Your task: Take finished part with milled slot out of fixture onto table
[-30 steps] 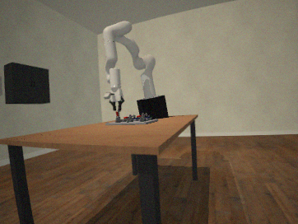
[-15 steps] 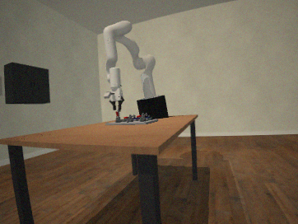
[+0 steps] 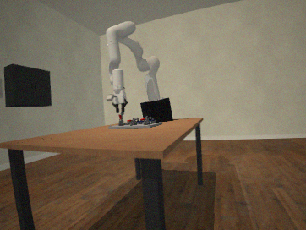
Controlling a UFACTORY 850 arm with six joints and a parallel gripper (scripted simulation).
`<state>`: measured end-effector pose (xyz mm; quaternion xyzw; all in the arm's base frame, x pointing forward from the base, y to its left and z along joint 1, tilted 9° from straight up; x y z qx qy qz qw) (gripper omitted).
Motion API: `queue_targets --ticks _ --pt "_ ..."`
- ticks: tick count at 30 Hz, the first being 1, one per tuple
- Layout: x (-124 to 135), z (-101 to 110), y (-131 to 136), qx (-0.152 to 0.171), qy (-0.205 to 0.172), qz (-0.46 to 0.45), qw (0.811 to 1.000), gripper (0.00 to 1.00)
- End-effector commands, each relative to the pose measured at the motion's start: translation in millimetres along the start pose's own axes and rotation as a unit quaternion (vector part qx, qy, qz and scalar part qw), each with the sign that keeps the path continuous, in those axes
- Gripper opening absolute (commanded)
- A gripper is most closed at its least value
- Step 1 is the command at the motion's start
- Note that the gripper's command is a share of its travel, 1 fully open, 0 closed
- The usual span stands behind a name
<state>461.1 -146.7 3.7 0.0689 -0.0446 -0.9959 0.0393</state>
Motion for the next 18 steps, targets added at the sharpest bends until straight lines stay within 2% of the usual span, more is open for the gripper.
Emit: queue_targets --ticks 1,4,5,18 --pt "-0.6 0.4 0.2 0.000 0.001 0.000 1.000 0.47" --pt "-0.6 0.4 0.2 0.000 0.001 0.000 1.000 0.47" --pt "-0.6 0.4 0.2 0.000 0.001 0.000 1.000 1.00" --pt "-0.6 -0.7 0.2 0.000 0.001 0.000 1.000 1.00"
Point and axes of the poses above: the point where the finger pads meet when closed, its own z axis back along the fingers, its own y axis across the jaws, x = y × z, the point moved 1 cm from there along z, back along the fingers, and after that the axes turned 11 degrees about z, right-handed, at the moved point
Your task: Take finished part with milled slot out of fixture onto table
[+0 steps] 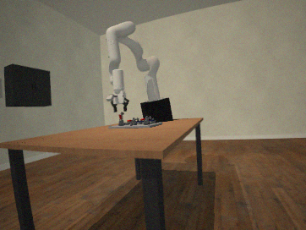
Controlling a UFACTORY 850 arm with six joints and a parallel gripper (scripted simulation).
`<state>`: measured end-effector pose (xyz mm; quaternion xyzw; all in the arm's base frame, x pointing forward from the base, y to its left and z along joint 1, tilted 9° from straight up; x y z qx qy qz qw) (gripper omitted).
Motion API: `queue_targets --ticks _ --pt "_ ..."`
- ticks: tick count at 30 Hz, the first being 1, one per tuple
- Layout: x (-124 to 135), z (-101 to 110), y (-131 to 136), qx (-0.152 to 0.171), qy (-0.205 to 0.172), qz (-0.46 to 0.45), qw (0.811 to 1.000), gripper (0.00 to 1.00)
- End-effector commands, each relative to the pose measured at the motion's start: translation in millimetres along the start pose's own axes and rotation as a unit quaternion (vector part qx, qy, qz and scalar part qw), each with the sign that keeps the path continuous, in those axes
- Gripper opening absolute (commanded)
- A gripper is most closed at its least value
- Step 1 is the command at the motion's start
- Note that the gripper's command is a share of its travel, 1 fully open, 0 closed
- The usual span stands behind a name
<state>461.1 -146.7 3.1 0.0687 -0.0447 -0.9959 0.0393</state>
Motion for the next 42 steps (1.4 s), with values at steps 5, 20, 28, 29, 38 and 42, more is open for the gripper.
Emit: queue_targets --ticks 5,20,28,29,38,42 --pt "-1 -1 0 0.000 0.001 0.000 1.000 1.00" --pt "0 -1 0 0.000 0.001 0.000 1.000 1.00" --pt "4 -1 -1 0.000 0.001 0.000 1.000 1.00" --pt "5 -1 -1 0.000 0.001 0.000 1.000 1.00" --pt "25 -1 -5 0.000 0.001 0.000 1.000 1.00" --pt "40 -1 -8 0.000 0.001 0.000 1.000 1.00"
Point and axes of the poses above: the point where the finger pads meet when closed, its own z axis back along the fingers, its own y axis across the jaws, x = y × z, the point moved 1 cm from there along z, back along the fingers, and after that the axes turned 11 degrees about z, right-handed, at the moved point
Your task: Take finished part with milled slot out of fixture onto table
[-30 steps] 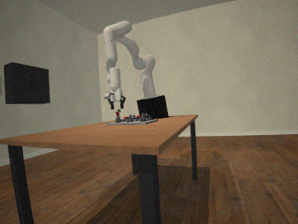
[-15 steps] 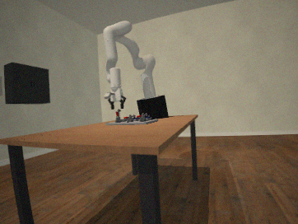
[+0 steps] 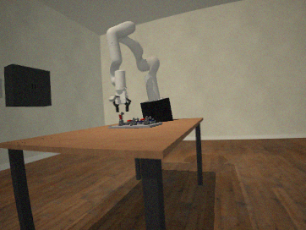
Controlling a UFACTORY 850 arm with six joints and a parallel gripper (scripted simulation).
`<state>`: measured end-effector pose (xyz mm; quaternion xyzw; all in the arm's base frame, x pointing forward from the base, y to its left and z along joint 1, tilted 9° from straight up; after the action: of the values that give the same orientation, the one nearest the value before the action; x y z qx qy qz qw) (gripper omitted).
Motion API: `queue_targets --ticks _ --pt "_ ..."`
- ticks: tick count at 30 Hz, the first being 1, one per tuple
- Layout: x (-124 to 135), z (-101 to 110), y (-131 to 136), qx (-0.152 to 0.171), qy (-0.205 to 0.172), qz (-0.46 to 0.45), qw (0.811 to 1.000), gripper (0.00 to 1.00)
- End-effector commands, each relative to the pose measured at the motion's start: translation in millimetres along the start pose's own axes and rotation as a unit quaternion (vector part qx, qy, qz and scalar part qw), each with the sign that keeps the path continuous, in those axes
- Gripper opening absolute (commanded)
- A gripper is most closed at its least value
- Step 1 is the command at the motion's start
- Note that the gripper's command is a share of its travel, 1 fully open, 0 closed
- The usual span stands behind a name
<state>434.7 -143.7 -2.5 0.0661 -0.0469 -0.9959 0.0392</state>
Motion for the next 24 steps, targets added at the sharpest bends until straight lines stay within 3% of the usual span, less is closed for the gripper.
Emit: queue_targets --ticks 1,13,24 --pt "13 0 -2 -0.002 0.003 0.000 1.000 1.00" --pt "53 0 -10 -0.002 0.003 0.000 1.000 1.00" --pt "59 0 -11 -0.002 0.003 0.000 1.000 1.00"
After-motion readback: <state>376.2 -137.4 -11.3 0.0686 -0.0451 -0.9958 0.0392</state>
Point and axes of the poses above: the point where the finger pads meet when closed, its own z axis back along the fingers, its own y axis across the jaws, x = y × z, the point moved 1 cm from there along z, back along the fingers, and after that the axes turned 11 degrees about z, right-handed, at the moved point
